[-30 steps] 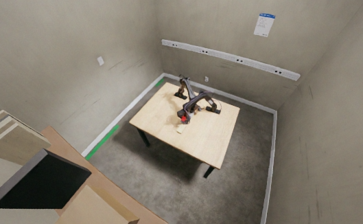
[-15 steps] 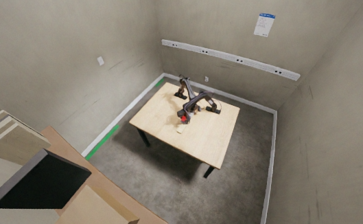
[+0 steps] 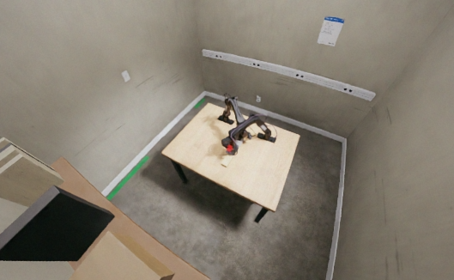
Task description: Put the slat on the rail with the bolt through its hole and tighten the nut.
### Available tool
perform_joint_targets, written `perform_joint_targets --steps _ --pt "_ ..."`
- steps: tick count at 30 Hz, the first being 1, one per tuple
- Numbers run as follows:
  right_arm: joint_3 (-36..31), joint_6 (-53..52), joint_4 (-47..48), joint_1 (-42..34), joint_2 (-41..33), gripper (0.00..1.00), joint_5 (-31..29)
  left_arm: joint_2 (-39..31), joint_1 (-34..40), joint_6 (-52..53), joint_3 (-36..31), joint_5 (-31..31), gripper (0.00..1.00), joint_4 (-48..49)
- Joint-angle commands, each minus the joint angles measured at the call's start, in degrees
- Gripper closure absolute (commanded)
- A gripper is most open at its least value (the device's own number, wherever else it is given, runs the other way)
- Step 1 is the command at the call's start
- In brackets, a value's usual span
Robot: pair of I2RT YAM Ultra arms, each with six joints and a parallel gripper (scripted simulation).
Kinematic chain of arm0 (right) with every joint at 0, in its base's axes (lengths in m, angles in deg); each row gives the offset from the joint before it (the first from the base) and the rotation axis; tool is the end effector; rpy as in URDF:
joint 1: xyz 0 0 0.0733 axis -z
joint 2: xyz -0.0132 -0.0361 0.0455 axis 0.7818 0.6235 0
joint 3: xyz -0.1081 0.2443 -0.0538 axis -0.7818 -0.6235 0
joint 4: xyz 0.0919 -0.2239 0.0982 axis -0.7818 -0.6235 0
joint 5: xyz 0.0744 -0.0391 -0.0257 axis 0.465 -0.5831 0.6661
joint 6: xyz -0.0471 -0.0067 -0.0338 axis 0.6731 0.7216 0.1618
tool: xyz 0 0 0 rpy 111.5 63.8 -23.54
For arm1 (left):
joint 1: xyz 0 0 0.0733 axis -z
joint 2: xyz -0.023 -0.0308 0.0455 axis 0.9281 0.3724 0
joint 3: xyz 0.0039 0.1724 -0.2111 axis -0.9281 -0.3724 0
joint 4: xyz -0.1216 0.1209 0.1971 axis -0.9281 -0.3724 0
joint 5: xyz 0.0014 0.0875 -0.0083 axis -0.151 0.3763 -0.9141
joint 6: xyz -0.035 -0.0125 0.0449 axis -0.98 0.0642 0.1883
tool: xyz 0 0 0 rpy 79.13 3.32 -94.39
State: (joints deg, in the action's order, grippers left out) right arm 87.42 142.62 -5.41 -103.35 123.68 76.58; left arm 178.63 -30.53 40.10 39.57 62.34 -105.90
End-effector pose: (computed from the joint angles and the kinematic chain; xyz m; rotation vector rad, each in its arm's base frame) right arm 0.2241 0.2867 0.1930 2.7521 -1.5131 0.0246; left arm 0.3363 -0.2576 0.1756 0.1574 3.1213 -0.0172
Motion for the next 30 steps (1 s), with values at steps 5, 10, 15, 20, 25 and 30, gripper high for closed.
perform_joint_targets --steps 5,10,15,20,25,30 --pt "0.2 0.0 -0.8 0.0 -0.2 0.88 0.4 -0.5 0.0 0.0 0.3 0.0 0.28 0.1" --pt "0.2 0.0 -0.8 0.0 -0.2 0.88 0.4 -0.5 0.0 0.0 0.3 0.0 0.28 0.1" --pt "0.2 0.0 -0.8 0.0 -0.2 0.88 0.4 -0.5 0.0 0.0 0.3 0.0 0.28 0.1" --pt "0.2 -1.5 -0.8 0.0 -0.3 0.88 0.4 -0.5 0.0 0.0 0.3 0.0 0.28 0.1" --pt "0.1 -7.8 -0.7 0.0 -0.3 0.88 0.4 -0.5 0.0 0.0 0.3 0.0 0.28 0.1" --pt "0.1 -18.7 -0.6 0.1 -0.3 0.88 0.6 -0.5 0.0 0.0 0.3 0.0 0.28 0.1"
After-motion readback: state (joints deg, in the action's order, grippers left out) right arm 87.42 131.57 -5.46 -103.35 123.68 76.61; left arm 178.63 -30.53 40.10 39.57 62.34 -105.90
